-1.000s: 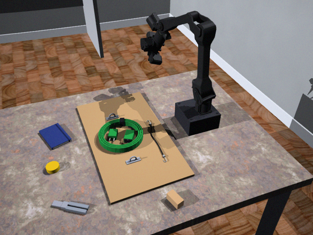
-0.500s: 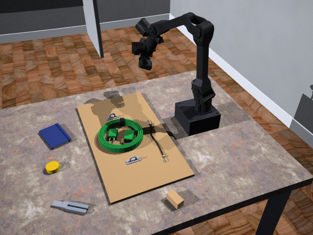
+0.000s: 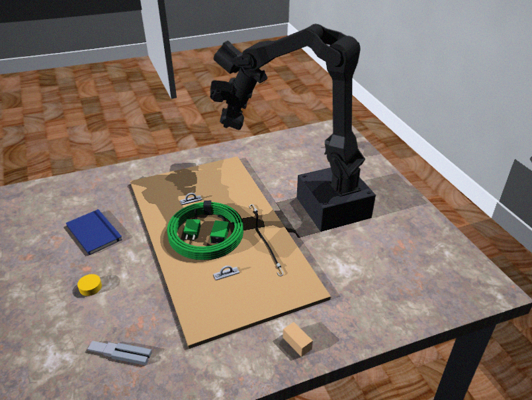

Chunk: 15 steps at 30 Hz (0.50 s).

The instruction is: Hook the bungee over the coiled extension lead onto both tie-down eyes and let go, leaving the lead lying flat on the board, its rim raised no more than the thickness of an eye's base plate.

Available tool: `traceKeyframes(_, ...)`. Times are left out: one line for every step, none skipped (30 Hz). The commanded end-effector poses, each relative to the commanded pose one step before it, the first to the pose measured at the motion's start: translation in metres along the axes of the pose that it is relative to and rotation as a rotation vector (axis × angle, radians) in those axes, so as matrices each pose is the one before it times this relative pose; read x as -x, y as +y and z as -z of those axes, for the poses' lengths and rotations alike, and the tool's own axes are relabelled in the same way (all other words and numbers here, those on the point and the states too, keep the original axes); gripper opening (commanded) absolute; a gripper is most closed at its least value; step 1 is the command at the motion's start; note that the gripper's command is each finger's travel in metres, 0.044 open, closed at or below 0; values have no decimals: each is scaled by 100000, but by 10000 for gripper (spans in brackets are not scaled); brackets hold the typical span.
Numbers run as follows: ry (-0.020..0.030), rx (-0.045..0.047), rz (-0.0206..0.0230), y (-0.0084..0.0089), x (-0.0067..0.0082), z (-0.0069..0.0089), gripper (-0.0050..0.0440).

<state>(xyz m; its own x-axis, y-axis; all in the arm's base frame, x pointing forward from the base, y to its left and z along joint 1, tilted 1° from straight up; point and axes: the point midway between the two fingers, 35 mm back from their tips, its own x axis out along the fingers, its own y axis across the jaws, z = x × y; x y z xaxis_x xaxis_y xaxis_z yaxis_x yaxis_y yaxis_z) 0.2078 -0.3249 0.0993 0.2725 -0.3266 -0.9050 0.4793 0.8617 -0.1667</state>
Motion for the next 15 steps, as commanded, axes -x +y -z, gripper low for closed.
traceKeyframes(197,-4667,-1656,1577,-67,-642,150)
traceKeyframes(207,-1046,-697,483,-69,-99,150)
traceKeyframes(187,-1041,-650,474,-60,-104,150)
traceKeyframes(232,-1039,-572,465,-60,-89,150)
traceKeyframes(258,-1037,-531,461,-60,-77,150)
traceKeyframes(266,-1035,-531,463,-60,-68,150)
traceKeyframes(274,-1033,-532,466,-59,-58,150)
traceKeyframes(283,-1030,-531,467,-59,-49,150)
traceKeyframes(293,-1028,-527,469,-59,-39,150)
traceKeyframes(303,-1026,-526,470,-58,-29,150)
traceKeyframes(314,-1024,-517,470,-58,-19,150)
traceKeyframes(325,-1022,-506,469,-58,-9,150)
traceKeyframes(337,-1020,-494,469,-58,1,150)
traceKeyframes(348,-1018,-479,467,-58,11,150)
traceKeyframes(0,0,0,0,0,0,150)
